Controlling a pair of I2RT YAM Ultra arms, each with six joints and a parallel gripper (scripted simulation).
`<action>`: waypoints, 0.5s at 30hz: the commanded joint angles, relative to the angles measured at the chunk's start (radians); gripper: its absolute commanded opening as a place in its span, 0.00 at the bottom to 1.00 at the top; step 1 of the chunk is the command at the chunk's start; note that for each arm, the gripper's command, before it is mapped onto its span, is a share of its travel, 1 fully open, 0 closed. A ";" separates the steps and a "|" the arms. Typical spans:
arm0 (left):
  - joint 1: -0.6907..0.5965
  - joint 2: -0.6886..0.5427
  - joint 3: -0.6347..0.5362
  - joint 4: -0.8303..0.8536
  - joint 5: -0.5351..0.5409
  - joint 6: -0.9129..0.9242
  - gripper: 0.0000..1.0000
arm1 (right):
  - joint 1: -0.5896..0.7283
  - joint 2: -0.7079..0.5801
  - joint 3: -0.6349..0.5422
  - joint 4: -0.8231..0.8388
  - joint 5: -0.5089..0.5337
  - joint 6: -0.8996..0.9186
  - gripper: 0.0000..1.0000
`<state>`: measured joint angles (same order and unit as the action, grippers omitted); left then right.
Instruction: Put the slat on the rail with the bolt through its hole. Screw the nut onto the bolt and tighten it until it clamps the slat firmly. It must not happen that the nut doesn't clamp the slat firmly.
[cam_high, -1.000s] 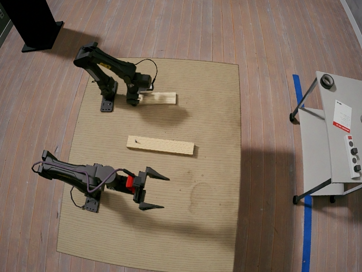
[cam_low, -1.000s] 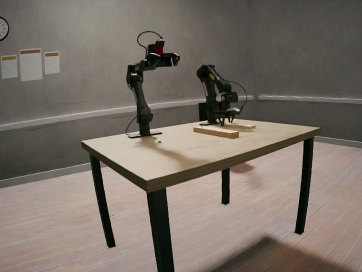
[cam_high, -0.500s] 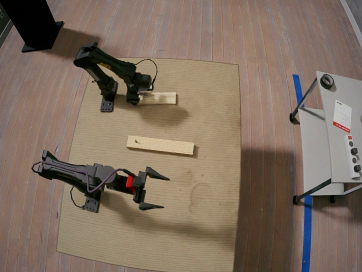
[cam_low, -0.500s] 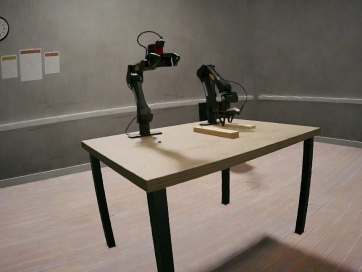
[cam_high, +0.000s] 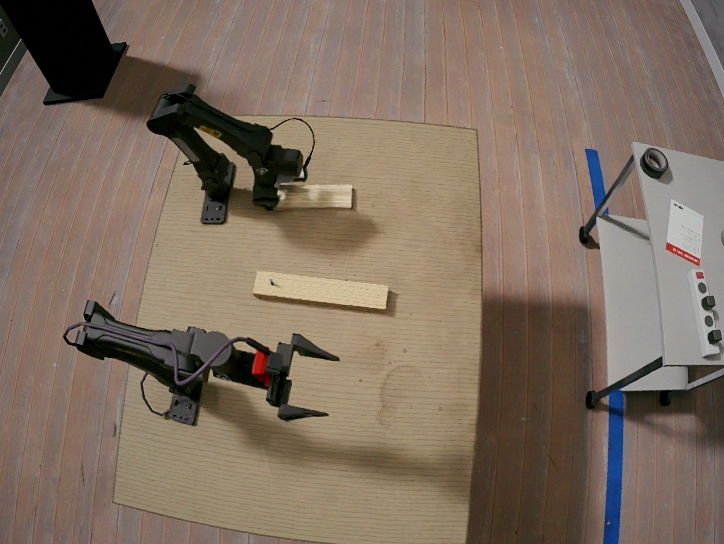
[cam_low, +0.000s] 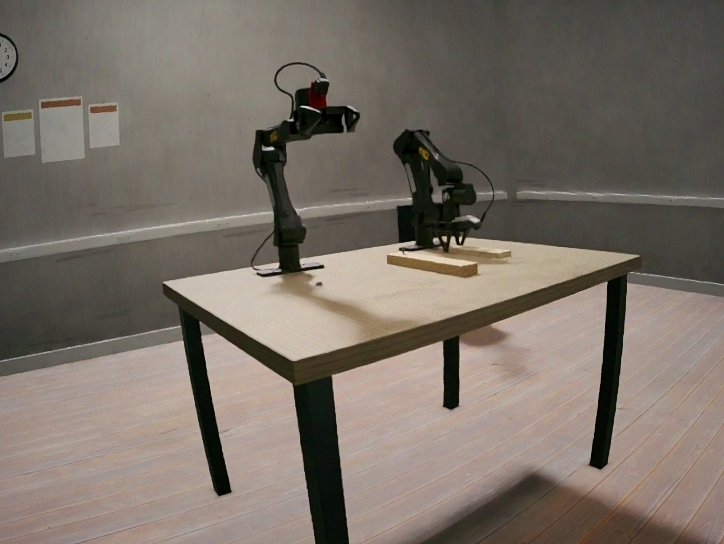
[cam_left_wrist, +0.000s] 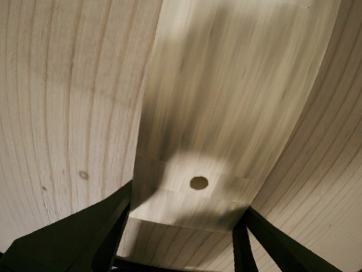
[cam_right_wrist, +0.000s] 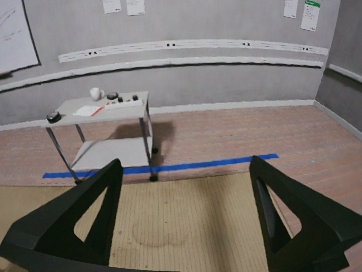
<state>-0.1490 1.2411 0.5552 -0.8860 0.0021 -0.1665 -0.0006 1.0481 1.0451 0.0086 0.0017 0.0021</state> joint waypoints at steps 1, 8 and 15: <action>0.000 -0.002 0.004 0.000 -0.001 0.000 0.72 | 0.001 -0.003 0.007 -0.004 -0.002 -0.002 1.00; 0.000 -0.010 0.024 -0.029 -0.002 0.000 0.72 | 0.001 -0.003 0.007 -0.004 -0.002 -0.002 1.00; -0.001 -0.020 0.049 -0.063 -0.003 0.000 0.72 | 0.001 -0.003 0.007 -0.004 -0.002 -0.002 1.00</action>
<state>-0.1490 1.2407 0.5556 -0.9020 0.0021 -0.1665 -0.0006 1.0481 1.0451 0.0086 0.0017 0.0021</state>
